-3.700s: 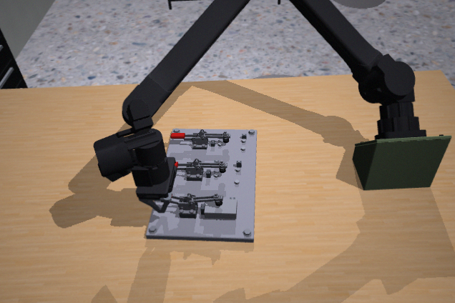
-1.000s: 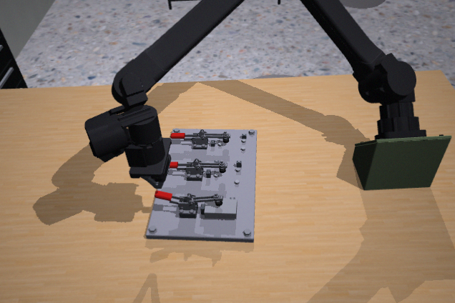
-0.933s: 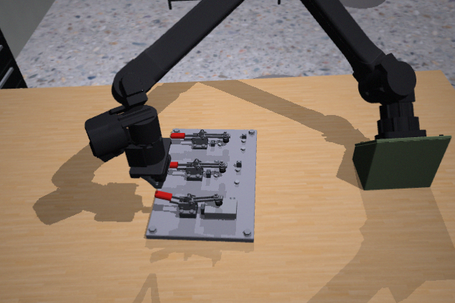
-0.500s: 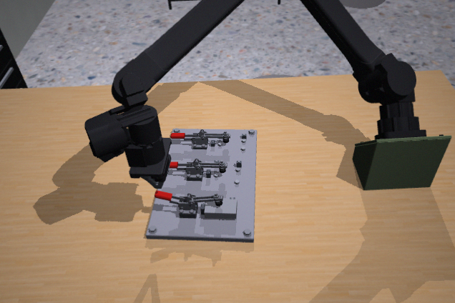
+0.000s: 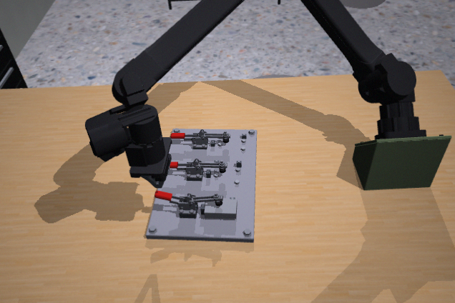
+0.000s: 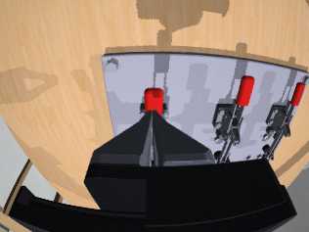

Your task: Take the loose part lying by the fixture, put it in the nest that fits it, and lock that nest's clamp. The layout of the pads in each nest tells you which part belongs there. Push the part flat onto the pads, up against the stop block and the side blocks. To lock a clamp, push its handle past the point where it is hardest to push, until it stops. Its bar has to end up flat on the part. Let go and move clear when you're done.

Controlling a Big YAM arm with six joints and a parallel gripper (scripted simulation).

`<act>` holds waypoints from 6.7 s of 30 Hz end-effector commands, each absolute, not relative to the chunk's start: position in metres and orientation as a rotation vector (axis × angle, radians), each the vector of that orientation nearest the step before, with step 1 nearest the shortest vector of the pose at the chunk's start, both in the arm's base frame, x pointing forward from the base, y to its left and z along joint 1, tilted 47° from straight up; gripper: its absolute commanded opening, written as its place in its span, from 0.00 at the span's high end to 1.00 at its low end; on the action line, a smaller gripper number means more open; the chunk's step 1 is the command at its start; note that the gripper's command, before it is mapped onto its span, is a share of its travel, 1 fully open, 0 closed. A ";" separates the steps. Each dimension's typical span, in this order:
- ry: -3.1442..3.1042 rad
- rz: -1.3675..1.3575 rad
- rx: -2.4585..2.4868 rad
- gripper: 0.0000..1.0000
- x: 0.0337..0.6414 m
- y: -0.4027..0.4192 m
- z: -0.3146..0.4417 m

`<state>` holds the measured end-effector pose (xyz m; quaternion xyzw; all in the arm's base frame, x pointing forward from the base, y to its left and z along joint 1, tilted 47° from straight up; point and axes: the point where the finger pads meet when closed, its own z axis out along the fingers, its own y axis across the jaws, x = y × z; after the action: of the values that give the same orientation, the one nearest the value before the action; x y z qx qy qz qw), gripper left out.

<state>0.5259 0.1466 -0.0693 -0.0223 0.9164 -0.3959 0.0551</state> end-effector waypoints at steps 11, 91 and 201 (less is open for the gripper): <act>2.780 -1.197 -0.062 1.00 0.527 0.148 -0.060; 2.765 -1.176 -0.081 1.00 0.535 0.146 -0.077; 2.775 -1.190 -0.067 1.00 0.534 0.131 -0.084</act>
<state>0.5273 0.1286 -0.0838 -0.0228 0.9160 -0.3972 0.0511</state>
